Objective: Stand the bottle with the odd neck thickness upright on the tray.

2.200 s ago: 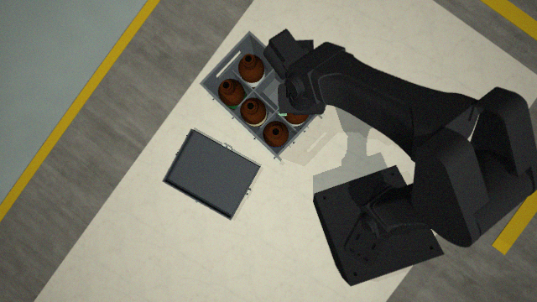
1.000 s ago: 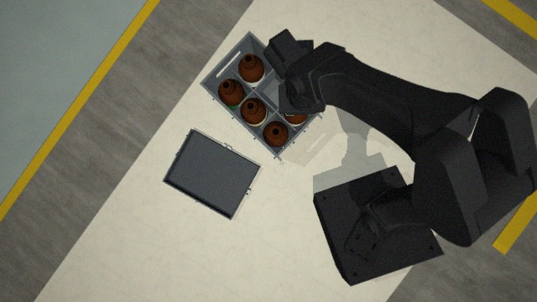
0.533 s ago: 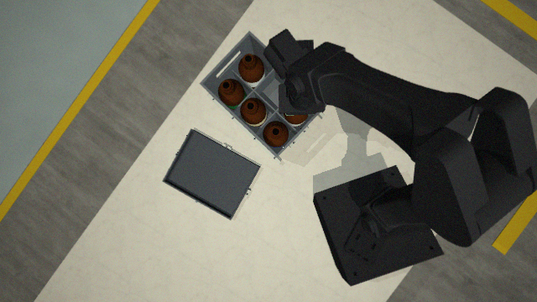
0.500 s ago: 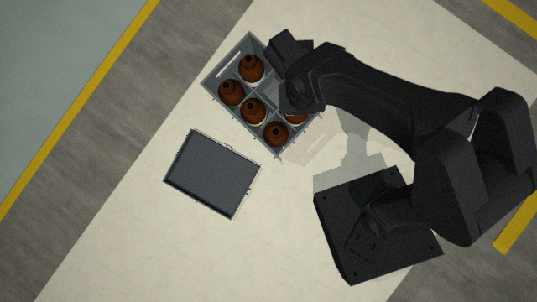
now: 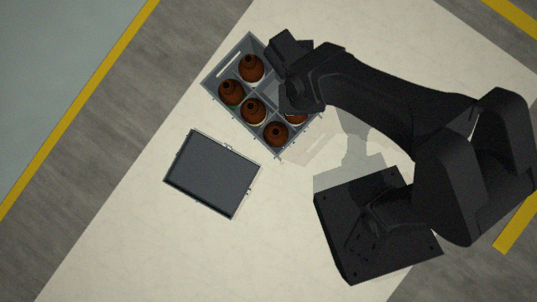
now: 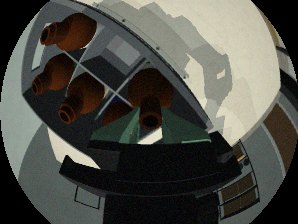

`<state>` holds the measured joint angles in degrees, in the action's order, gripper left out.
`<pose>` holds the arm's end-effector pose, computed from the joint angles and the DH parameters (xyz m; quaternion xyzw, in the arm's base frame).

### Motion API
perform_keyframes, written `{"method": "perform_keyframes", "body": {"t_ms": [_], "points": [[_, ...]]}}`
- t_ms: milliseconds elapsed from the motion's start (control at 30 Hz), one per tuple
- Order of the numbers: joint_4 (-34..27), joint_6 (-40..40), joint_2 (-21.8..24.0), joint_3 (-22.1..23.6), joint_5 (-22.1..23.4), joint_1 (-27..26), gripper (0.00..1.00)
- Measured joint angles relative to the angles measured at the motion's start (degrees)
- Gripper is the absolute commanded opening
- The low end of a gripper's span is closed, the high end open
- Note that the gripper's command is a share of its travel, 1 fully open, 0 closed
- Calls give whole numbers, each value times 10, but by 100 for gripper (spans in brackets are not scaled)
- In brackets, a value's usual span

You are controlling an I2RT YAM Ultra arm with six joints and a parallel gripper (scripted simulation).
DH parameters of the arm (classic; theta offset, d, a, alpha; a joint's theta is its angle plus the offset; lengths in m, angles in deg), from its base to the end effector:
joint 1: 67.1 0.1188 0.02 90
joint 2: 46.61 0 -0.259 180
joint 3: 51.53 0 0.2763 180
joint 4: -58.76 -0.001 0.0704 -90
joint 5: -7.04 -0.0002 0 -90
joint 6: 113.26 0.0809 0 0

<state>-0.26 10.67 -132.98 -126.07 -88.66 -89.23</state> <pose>0.2969 -0.1283 0.1780 0.4701 0.8654 -0.0317 0.1703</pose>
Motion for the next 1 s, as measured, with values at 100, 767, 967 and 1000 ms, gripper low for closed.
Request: {"method": "perform_keyframes", "body": {"t_ms": [100, 767, 967, 1000], "points": [[0, 0, 0, 0, 0, 0, 0], [0, 0, 0, 0, 0, 0, 61], [0, 0, 0, 0, 0, 0, 61], [0, 0, 0, 0, 0, 0, 61]]}}
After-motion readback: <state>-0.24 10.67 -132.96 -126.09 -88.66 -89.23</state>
